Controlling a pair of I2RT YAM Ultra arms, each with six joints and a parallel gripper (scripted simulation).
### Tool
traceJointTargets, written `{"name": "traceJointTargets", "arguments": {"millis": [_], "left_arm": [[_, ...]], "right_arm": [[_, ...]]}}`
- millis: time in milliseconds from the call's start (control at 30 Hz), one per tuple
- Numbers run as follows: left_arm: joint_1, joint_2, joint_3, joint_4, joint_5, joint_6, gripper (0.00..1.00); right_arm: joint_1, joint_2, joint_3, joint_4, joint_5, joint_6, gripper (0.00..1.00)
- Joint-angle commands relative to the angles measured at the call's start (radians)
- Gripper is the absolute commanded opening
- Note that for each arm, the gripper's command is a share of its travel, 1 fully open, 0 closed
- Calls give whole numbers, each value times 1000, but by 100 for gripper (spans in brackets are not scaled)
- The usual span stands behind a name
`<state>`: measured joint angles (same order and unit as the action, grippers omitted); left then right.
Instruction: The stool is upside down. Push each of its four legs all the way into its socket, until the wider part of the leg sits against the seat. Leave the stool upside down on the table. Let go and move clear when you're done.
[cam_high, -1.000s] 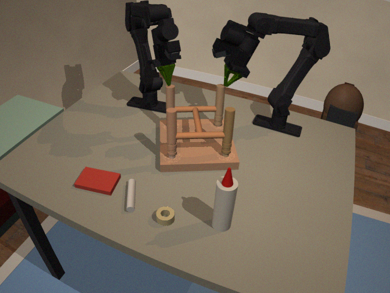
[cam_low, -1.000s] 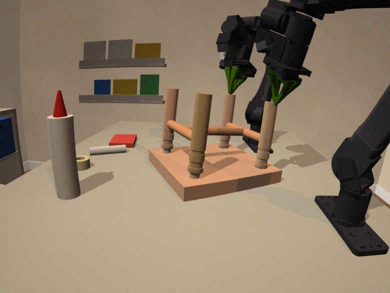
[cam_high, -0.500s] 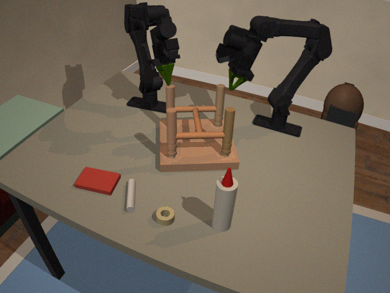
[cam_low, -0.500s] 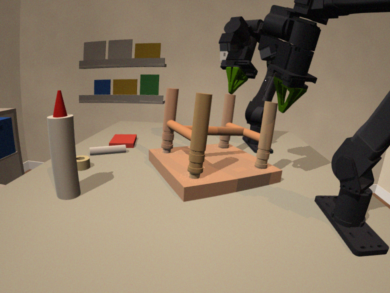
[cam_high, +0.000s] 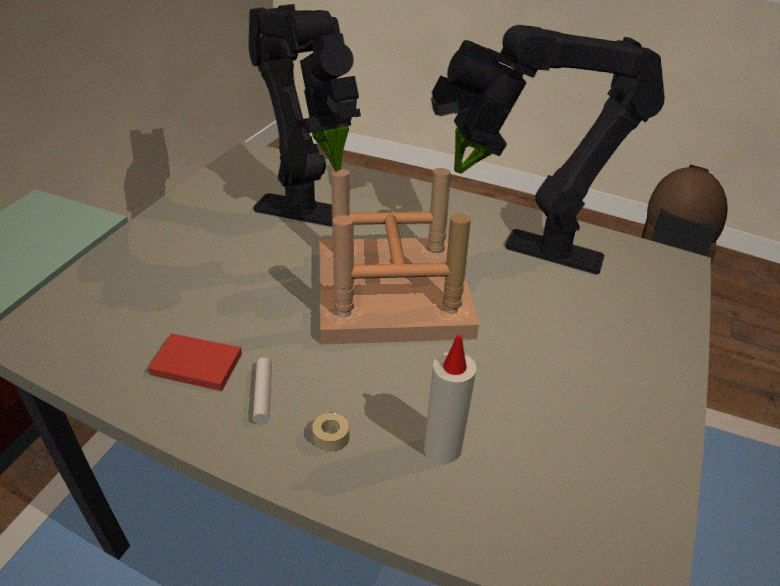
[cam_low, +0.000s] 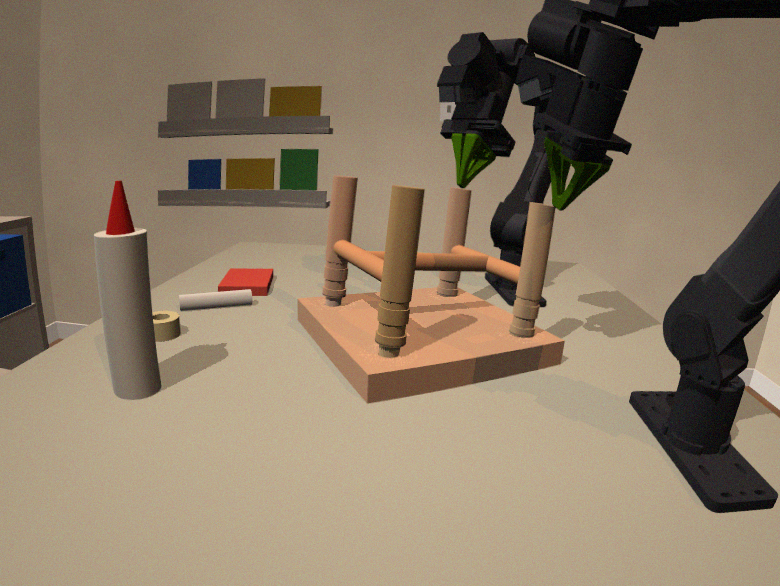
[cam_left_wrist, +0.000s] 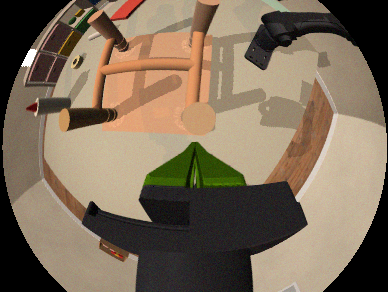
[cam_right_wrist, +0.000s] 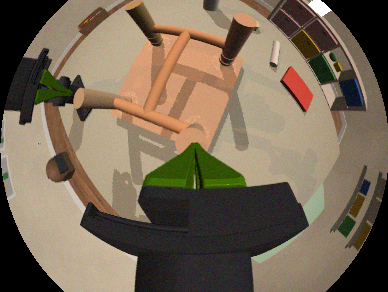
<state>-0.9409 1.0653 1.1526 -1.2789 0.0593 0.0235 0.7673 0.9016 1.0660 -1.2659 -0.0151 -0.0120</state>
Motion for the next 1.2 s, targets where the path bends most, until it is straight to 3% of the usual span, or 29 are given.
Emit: {"name": "traceJointTargets", "arguments": {"millis": [0,433,667,767,1167], "left_arm": [[3,-7,36,-9,9,9,0],[23,47,243,-207,11,17,0],[-6,5,158,-167,9,12,0],[-5,19,204,-160,8,9,0],[18,17,203,-167,9,12,0]], "right_arm": [[-6,-3,37,-17,5,-2,0],[-6,-3,37,-17,5,-2,0],[-6,-3,37,-17,5,-2,0],[-6,-3,37,-17,5,-2,0],[-16,-3,72,-48,3,-5,0]]}}
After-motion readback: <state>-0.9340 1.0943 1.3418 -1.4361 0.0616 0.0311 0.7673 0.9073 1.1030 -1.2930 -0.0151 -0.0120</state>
